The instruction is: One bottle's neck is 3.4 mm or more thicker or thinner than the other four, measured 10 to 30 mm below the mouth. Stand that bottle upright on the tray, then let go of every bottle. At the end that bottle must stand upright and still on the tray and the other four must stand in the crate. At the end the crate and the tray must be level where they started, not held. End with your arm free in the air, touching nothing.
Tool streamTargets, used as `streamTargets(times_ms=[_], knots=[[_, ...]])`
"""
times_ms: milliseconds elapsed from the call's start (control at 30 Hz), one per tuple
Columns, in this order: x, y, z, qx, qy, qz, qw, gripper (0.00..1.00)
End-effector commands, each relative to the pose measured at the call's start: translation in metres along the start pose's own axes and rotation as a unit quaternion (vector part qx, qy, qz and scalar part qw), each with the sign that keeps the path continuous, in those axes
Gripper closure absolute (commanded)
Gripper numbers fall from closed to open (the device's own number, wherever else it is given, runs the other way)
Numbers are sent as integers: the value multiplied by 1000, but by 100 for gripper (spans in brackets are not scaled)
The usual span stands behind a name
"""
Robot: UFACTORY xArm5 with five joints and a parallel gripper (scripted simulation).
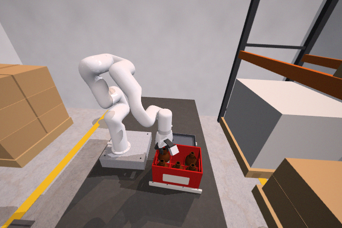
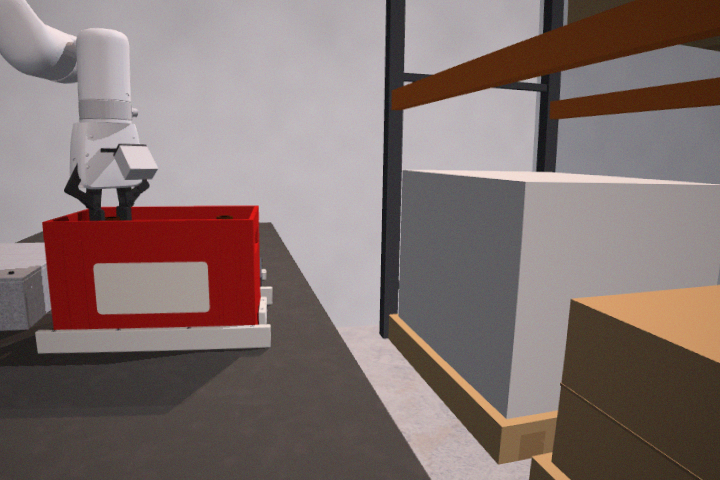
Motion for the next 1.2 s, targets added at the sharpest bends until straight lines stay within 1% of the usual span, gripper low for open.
streamTargets(times_ms=[0,967,1000,1167], knots=[[-1,-1,-1,1,-1,0,1000,100],[-1,-1,-1,1,-1,0,1000,100],[-1,-1,-1,1,-1,0,1000,35],[-1,-1,-1,1,-1,0,1000,35]])
Point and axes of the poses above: the point where the finger pads meet when closed, its own z axis out along the fingers, its own x axis across the jaws, y = z × x, the point moved 6 cm from there along -z, back along the fingers, and after that the axes turned 6 degrees about z, right-handed, at the moved point
